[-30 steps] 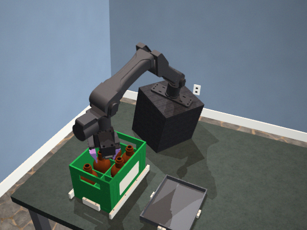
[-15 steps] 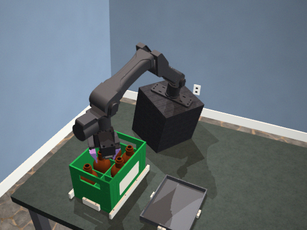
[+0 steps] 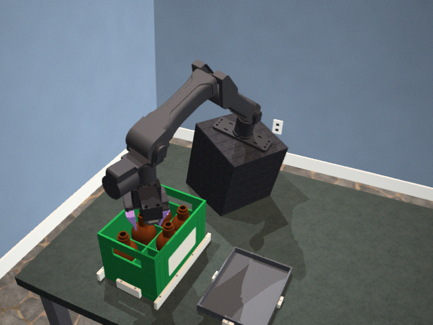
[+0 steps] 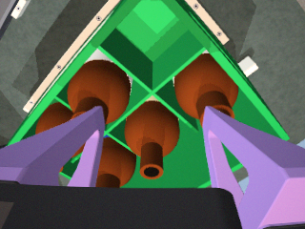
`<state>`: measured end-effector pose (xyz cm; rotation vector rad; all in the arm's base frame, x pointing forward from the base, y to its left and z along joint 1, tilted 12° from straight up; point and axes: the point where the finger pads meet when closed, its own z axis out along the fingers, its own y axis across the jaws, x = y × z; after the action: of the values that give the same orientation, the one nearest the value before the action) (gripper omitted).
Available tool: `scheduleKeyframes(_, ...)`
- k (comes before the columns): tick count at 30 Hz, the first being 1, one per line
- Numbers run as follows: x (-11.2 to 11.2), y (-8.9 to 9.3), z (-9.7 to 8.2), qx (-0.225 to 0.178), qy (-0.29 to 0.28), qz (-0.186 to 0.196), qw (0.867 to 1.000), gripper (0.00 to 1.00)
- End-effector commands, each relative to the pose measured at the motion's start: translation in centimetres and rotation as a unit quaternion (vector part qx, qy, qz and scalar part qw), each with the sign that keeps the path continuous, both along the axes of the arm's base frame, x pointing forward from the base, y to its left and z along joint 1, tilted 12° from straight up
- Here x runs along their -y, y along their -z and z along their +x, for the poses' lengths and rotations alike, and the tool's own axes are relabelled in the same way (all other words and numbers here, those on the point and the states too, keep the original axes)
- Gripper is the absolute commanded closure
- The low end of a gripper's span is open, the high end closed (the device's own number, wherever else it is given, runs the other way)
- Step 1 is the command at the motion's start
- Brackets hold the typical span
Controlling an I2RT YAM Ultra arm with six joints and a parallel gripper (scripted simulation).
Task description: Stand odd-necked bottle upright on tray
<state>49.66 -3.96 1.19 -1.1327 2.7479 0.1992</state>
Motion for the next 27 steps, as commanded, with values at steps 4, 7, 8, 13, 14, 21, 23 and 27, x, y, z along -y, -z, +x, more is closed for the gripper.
scheduleKeyframes(4, -0.4, 0.5, 0.1, 0.005, 0.003, 0.005, 1.0, 0.39)
scheduleKeyframes(7, -0.4, 1.4, -0.1, -0.001, 0.003, 0.006, 1.0, 0.39)
scheduleKeyframes(8, -0.4, 1.4, -0.1, -0.001, 0.003, 0.006, 1.0, 0.39)
scheduleKeyframes(13, -0.7, 1.3, 0.1, 0.005, 0.001, 0.005, 1.0, 0.39)
scheduleKeyframes(14, -0.7, 1.8, 0.0, 0.001, 0.001, 0.006, 1.0, 0.39)
scheduleKeyframes(21, -0.9, 2.3, 0.2, 0.006, 0.002, 0.005, 1.0, 0.39)
scheduleKeyframes(23, -1.1, 2.9, 0.2, 0.003, 0.001, 0.006, 1.0, 0.39)
scheduleKeyframes(27, -0.5, 2.8, 0.2, 0.006, 0.007, 0.005, 1.0, 0.39)
